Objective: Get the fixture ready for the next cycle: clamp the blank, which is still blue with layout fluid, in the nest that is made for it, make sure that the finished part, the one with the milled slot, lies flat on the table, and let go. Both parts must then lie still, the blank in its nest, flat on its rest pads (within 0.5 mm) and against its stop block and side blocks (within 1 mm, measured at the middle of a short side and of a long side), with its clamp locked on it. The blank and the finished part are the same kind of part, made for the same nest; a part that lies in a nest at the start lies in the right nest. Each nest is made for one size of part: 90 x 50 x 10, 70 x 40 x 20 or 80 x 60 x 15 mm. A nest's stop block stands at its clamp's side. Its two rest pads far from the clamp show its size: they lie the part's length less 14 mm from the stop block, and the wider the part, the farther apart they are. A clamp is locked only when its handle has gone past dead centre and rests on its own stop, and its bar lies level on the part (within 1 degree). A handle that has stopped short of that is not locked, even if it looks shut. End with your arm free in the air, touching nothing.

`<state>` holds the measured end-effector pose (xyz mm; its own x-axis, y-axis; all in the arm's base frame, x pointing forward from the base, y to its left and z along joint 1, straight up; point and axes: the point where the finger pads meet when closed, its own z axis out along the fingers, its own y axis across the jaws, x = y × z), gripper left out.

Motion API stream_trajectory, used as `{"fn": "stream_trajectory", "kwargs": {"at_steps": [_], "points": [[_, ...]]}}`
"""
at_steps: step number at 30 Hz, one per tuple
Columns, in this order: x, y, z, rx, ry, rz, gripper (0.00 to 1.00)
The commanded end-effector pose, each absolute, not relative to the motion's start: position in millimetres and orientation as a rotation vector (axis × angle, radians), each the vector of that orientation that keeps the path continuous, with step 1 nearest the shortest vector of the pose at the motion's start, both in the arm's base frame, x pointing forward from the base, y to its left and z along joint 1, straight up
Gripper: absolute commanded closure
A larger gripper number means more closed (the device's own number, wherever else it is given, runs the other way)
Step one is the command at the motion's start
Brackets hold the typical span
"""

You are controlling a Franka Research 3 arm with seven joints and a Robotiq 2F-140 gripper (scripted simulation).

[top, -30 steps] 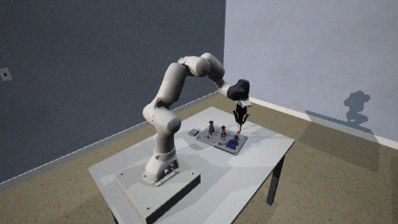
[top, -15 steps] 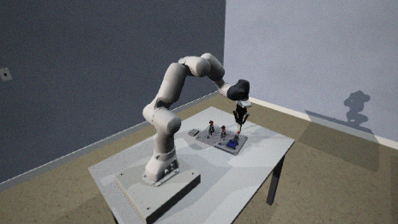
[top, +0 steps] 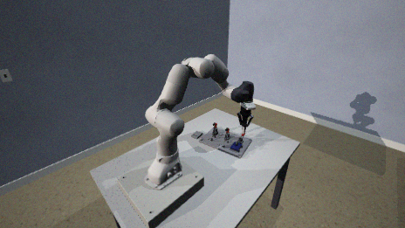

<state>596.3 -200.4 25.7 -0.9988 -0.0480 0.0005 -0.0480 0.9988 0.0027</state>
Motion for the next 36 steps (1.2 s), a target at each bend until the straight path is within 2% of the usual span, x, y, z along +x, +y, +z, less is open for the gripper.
{"fn": "stream_trajectory", "kwargs": {"at_steps": [1, 36], "points": [[596.1, -200.2, 24.3, 0.072, -3.141, -0.008, 1.00], [596.1, -200.1, 20.4, 0.072, -3.141, -0.008, 1.00]]}}
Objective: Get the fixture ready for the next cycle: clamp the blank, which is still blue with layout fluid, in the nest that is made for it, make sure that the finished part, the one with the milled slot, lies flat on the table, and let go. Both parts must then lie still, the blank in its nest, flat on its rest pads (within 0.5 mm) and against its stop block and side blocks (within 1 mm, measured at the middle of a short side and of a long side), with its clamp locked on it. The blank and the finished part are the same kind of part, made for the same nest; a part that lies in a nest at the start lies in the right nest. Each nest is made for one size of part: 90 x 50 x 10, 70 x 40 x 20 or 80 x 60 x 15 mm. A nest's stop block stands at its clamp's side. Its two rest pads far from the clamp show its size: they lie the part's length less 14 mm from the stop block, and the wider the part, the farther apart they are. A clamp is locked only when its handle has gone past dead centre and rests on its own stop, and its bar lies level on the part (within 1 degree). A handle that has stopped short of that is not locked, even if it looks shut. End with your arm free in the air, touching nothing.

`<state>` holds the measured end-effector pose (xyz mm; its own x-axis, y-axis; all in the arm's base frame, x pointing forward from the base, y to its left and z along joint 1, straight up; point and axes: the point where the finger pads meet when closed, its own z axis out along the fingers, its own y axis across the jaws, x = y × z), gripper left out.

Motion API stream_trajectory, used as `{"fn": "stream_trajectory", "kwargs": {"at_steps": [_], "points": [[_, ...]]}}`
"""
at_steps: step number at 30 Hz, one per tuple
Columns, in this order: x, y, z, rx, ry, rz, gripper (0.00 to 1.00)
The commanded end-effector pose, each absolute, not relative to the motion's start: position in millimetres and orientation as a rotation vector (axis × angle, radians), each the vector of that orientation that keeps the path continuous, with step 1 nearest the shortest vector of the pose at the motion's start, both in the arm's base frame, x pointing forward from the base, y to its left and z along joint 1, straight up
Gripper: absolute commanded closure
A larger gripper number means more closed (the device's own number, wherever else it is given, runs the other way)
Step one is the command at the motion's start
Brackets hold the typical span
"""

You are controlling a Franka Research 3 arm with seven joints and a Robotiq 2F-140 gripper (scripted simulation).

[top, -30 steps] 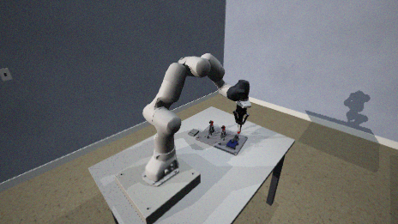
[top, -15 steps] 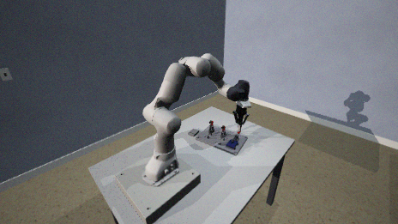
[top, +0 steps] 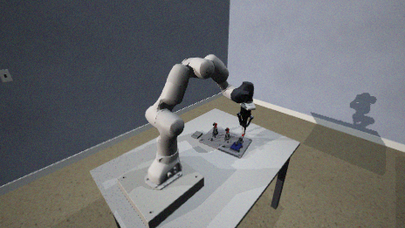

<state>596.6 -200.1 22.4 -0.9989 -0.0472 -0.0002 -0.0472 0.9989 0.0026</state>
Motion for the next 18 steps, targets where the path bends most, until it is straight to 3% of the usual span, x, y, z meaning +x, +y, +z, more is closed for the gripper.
{"fn": "stream_trajectory", "kwargs": {"at_steps": [1, 18], "points": [[596.1, -200.1, 20.3, -0.072, 3.140, 0.008, 1.00], [596.1, -200.1, 18.4, -0.072, 3.140, 0.008, 1.00]]}}
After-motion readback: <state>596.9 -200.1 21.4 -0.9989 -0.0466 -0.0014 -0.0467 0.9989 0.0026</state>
